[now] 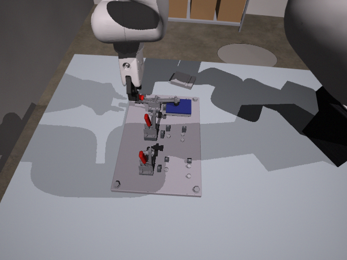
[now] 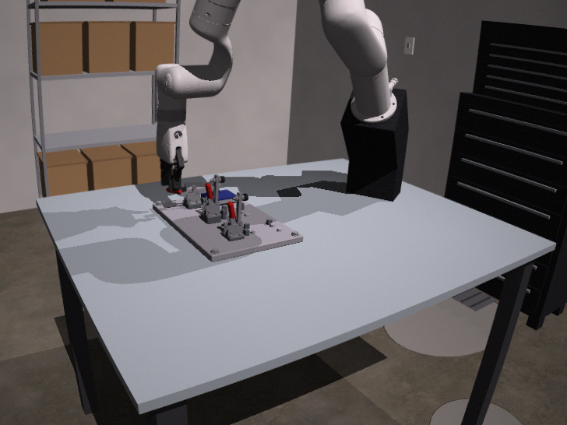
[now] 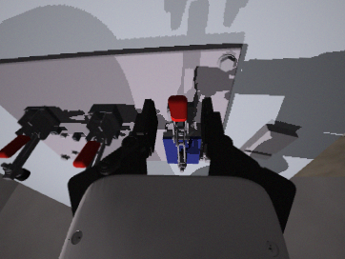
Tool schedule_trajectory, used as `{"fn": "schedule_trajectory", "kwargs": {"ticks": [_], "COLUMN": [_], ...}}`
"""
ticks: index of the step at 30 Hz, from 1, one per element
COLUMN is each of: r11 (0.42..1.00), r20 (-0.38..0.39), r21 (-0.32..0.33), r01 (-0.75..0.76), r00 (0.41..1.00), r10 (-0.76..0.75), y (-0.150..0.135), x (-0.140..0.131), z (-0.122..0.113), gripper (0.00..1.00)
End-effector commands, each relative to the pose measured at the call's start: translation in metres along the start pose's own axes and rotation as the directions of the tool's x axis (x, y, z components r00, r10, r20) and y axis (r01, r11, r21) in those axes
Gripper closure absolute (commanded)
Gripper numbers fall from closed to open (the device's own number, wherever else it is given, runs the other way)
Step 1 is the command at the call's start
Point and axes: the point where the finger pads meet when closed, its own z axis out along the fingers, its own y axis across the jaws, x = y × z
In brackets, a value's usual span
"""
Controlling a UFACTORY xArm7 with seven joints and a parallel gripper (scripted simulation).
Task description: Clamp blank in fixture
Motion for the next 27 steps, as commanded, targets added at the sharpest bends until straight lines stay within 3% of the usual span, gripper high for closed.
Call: {"fn": "schedule_trajectory", "kwargs": {"ticks": [1, 8, 9, 27], "r11": [1.0, 1.0, 1.0, 1.0], "r20": [-0.001, -0.001, -0.001, -0.001], "r21": [-0.002, -0.002, -0.002, -0.002], "r01": [-0.001, -0.001, -0.001, -0.001], "r00": [1.0, 1.0, 1.0, 1.0], "r10": [0.001, 0.001, 0.001, 0.001], "y": [0.0009, 0.0009, 0.0009, 0.0009], "x": [0.0003, 0.0003, 0.0003, 0.0003], "z": [-0.0081, -0.0081, -0.0081, -0.0081], "gripper": [0.53, 0.53, 1.0, 1.0]}}
